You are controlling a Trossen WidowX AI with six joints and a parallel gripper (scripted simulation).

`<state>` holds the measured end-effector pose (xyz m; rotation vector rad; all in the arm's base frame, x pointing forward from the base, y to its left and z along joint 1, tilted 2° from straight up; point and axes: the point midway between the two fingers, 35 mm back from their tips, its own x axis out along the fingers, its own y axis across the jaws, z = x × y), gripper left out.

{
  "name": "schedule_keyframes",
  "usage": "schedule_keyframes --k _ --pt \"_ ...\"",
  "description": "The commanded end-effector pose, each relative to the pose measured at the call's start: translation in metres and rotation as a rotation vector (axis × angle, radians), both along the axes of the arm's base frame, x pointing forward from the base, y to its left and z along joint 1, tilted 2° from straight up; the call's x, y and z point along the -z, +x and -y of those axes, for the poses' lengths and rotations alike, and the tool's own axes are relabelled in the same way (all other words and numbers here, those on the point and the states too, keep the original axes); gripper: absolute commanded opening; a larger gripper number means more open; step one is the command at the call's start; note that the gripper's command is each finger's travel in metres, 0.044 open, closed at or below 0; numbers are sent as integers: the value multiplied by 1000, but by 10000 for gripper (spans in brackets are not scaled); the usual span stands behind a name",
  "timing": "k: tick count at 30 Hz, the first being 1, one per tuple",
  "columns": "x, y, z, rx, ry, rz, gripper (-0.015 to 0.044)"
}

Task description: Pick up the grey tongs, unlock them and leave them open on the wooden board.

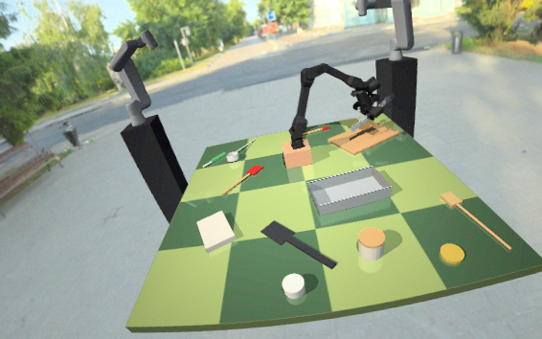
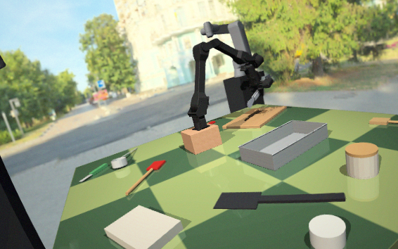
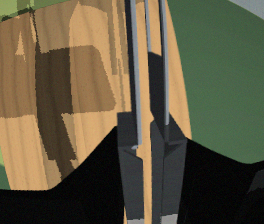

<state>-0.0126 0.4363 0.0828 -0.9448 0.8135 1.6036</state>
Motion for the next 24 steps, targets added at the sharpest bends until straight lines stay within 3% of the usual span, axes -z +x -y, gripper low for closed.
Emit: schedule_keyframes --k 1,24 --pt "-7 1 -1 8 87 -27 -150" --pt "-27 5 14 11 459 -116 -150"
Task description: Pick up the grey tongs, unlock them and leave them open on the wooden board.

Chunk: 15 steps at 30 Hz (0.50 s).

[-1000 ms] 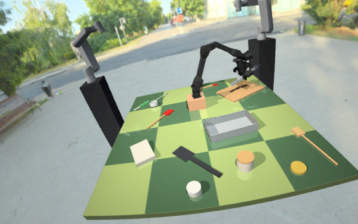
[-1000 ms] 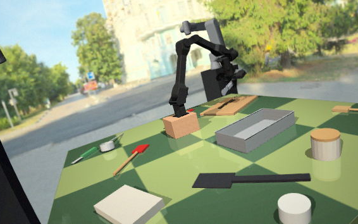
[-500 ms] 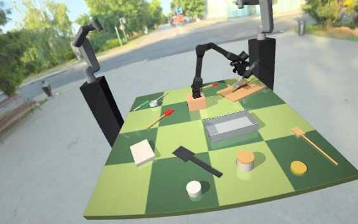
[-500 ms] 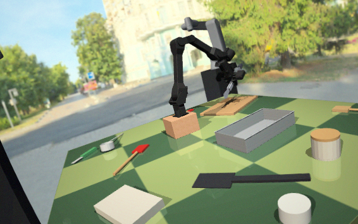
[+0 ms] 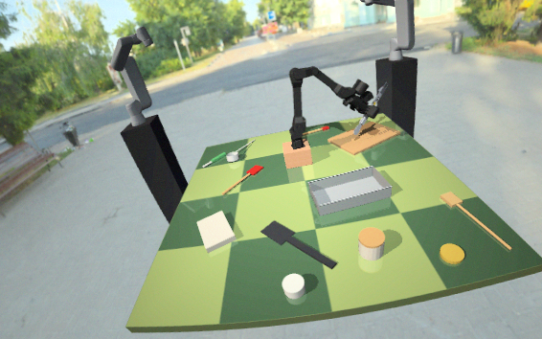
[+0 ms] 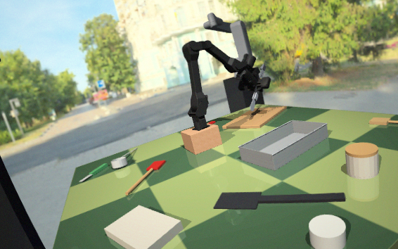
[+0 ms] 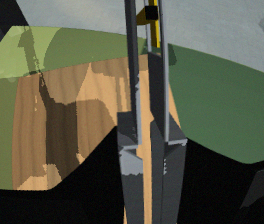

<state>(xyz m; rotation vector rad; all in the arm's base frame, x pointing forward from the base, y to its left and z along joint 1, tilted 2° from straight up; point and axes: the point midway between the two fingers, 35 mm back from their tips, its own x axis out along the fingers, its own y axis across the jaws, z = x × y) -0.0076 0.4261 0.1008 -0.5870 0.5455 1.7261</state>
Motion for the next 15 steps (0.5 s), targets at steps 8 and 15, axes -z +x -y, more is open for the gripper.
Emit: schedule_keyframes --k 8,15 --pt "-19 1 17 -11 202 -37 -150" --pt "-28 0 32 -21 315 -51 -150"
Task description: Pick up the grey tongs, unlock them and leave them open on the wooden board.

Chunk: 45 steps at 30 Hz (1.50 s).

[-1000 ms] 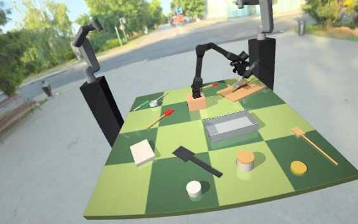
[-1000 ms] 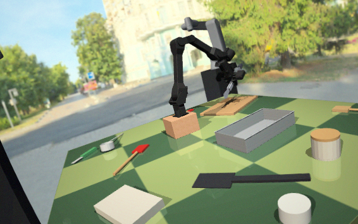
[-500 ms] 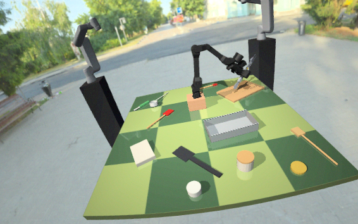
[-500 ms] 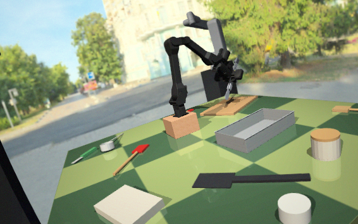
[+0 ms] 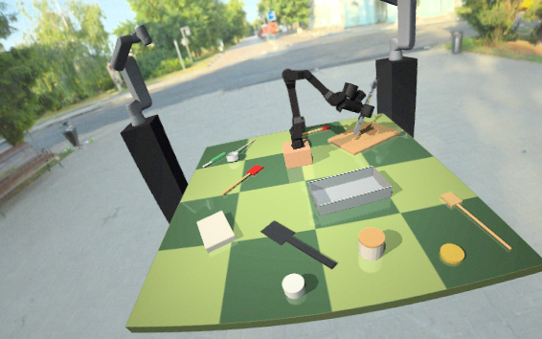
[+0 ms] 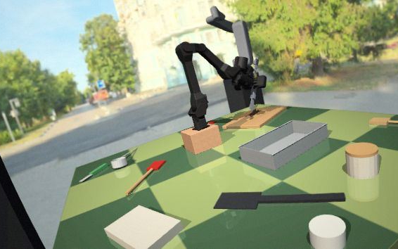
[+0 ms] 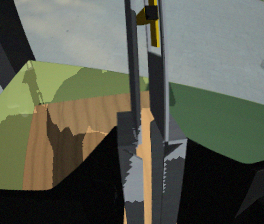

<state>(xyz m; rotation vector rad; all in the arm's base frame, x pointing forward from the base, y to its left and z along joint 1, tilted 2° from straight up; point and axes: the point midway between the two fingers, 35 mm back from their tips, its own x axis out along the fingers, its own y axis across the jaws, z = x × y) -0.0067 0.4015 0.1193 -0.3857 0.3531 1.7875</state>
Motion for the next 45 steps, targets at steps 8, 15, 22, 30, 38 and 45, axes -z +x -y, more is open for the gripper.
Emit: schedule_keyframes --k 8,15,22,30,38,45 --pt "-16 -1 19 -16 144 -16 -150" --pt "-16 -1 19 -16 144 -16 -150" --pt "-16 -1 19 -16 144 -16 -150" --pt "-16 -1 19 -16 144 -16 -150" --pt "-16 -1 19 -16 144 -16 -150" --pt "-16 -1 19 -16 144 -16 -150"
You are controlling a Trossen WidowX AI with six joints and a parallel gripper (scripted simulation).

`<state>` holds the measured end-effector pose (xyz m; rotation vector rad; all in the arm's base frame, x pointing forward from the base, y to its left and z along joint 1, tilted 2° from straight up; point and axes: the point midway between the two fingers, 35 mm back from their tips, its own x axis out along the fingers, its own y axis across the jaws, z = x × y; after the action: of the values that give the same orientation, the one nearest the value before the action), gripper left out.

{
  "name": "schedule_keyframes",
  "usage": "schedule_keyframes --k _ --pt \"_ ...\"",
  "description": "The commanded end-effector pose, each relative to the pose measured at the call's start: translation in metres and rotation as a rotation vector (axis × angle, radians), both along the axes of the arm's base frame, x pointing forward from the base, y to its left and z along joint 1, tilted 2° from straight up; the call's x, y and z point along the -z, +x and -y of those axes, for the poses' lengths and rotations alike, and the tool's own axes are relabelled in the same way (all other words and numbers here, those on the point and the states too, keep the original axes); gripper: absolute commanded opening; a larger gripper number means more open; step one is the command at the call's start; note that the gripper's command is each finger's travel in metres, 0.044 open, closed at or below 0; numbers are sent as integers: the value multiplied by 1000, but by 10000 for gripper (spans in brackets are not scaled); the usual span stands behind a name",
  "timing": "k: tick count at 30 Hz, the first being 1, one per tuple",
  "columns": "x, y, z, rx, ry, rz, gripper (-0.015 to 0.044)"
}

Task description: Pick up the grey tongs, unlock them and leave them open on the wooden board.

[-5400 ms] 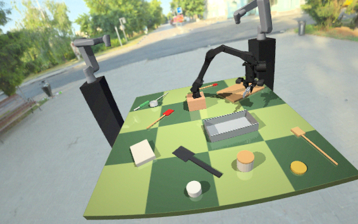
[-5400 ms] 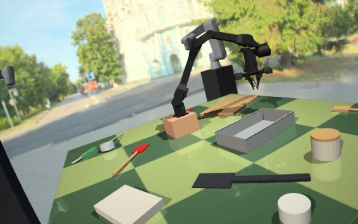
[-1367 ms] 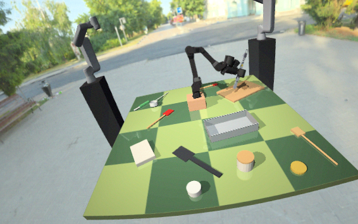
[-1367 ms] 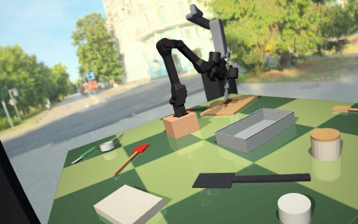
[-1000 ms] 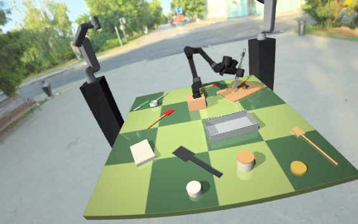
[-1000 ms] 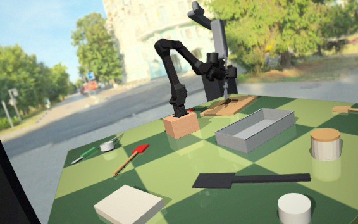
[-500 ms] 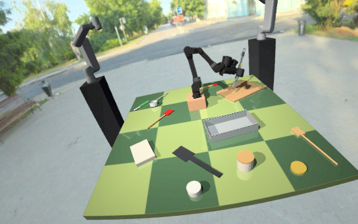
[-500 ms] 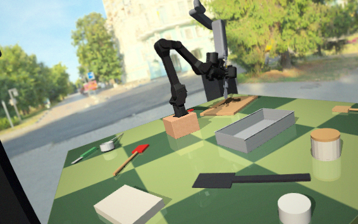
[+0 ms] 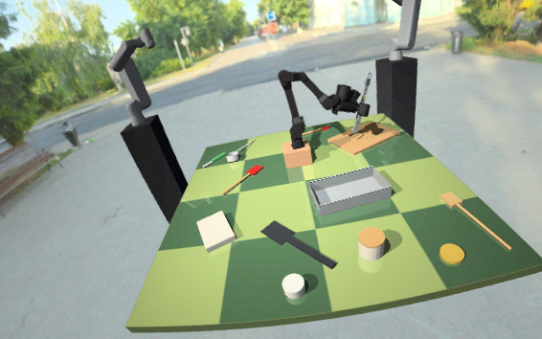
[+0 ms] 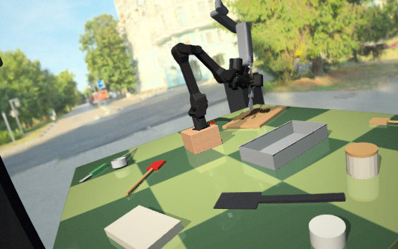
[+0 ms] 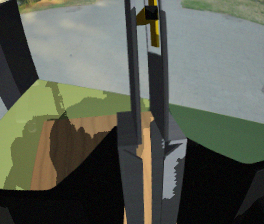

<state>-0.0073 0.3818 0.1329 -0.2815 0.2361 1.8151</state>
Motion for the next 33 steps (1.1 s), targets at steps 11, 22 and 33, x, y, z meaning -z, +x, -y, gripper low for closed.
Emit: schedule_keyframes --k 11,22,33 --pt "8 0 -18 8 -106 6 -150" --pt "20 0 -36 21 -258 26 -150" --pt "30 -1 -49 29 -410 55 -150"
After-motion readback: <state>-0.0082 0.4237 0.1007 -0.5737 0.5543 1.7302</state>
